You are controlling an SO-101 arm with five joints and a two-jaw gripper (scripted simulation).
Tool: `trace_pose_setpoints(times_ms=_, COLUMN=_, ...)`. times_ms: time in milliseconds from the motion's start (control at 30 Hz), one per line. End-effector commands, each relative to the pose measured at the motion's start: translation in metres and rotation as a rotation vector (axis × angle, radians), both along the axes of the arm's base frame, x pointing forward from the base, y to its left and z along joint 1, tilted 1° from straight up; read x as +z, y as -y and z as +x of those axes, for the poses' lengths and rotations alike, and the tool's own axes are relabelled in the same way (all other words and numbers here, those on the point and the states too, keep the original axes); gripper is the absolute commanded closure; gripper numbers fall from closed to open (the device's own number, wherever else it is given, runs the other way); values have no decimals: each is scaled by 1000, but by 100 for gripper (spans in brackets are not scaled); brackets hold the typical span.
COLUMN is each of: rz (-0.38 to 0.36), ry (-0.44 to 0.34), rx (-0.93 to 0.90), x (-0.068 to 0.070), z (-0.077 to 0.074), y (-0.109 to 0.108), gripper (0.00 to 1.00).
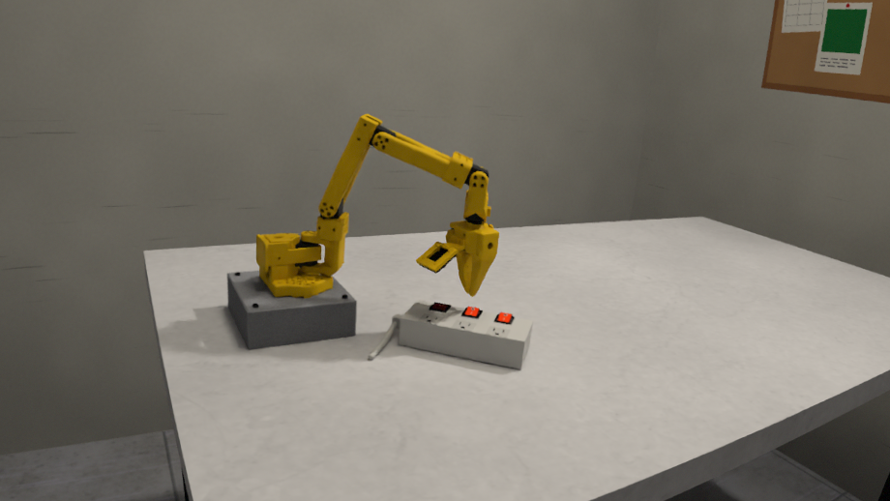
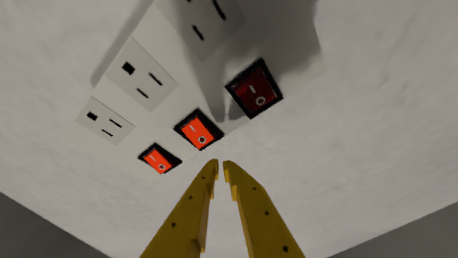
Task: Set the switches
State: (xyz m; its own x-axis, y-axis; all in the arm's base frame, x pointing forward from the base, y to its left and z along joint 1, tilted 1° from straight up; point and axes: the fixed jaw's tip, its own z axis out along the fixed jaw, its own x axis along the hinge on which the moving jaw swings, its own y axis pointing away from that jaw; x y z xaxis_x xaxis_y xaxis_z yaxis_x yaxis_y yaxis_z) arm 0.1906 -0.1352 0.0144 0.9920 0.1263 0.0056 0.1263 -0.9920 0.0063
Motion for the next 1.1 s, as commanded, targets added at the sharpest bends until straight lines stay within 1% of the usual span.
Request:
trace_pose_setpoints(times_ms=0, rz=2, ry=1, rx=-63, x=3, z=0, y=-7, gripper=100)
trace_pose_setpoints(times_ms=67, rz=2, ry=1, rx=-63, x=3, z=0, y=-7, gripper=100)
trace_pose_setpoints(times_ms=567, rz=5, ry=2, rx=-388, x=7, z=6, y=-28, gripper=100)
trace_pose_setpoints(times_ms=633, rz=5, ry=2, rx=-388, x=7, z=6, y=-28, gripper=100)
trace_pose_setpoints(times_ms=1067, rz=8, ry=2, rx=-736, x=10, z=9, y=-52, gripper=100)
